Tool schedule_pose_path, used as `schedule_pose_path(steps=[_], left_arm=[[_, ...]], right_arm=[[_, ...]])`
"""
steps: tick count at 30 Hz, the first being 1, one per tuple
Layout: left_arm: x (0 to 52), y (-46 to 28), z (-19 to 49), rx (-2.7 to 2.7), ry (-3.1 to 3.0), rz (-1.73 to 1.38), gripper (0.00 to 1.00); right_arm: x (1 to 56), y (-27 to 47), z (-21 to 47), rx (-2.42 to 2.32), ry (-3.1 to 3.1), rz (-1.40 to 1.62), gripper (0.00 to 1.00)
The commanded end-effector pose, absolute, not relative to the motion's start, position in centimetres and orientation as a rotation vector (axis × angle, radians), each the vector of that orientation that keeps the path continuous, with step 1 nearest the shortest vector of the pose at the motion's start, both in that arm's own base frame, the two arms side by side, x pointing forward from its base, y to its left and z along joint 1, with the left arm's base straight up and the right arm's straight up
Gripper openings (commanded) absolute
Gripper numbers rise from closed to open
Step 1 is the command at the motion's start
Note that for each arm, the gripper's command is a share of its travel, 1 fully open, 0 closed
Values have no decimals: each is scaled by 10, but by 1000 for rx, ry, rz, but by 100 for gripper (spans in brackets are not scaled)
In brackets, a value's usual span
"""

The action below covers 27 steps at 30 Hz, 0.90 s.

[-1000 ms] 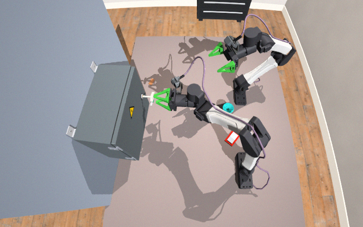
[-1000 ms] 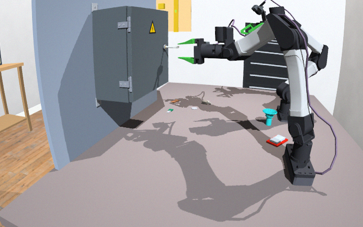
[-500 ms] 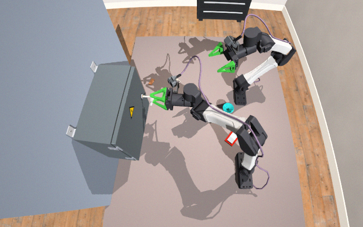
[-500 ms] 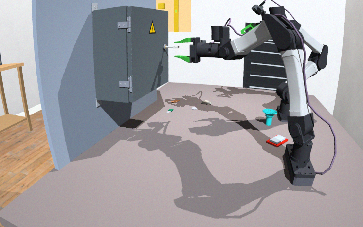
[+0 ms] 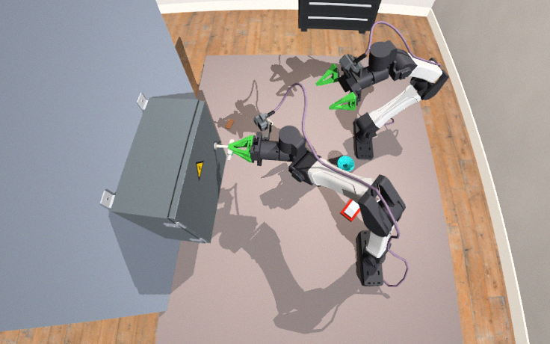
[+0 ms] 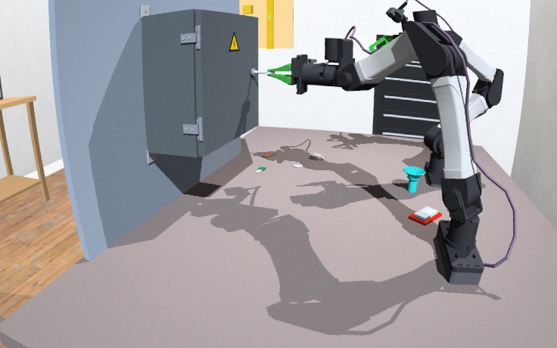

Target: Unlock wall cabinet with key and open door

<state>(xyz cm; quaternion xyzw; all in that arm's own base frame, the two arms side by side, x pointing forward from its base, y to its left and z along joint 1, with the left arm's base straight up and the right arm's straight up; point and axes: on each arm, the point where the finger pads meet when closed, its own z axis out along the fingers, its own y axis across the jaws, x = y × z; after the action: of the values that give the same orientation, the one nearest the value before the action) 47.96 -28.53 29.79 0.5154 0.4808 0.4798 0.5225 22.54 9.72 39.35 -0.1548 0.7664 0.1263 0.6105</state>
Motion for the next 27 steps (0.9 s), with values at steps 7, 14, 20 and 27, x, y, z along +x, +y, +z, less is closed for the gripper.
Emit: schedule_pose_path(steps=[7,14,20,27], left_arm=[[479,-286,303,1241,1149,1151,0],[479,-285,306,1135,1209,1051,3],[479,-285,306,1057,1258,974,3],[479,-284,303,930,1341,839,3]], right_arm=[[227,100,404,-365,1733,302,100],[227,100,404,-365,1733,302,100],[227,100,404,-365,1733,302,100],[227,100,404,-365,1733,302,100]])
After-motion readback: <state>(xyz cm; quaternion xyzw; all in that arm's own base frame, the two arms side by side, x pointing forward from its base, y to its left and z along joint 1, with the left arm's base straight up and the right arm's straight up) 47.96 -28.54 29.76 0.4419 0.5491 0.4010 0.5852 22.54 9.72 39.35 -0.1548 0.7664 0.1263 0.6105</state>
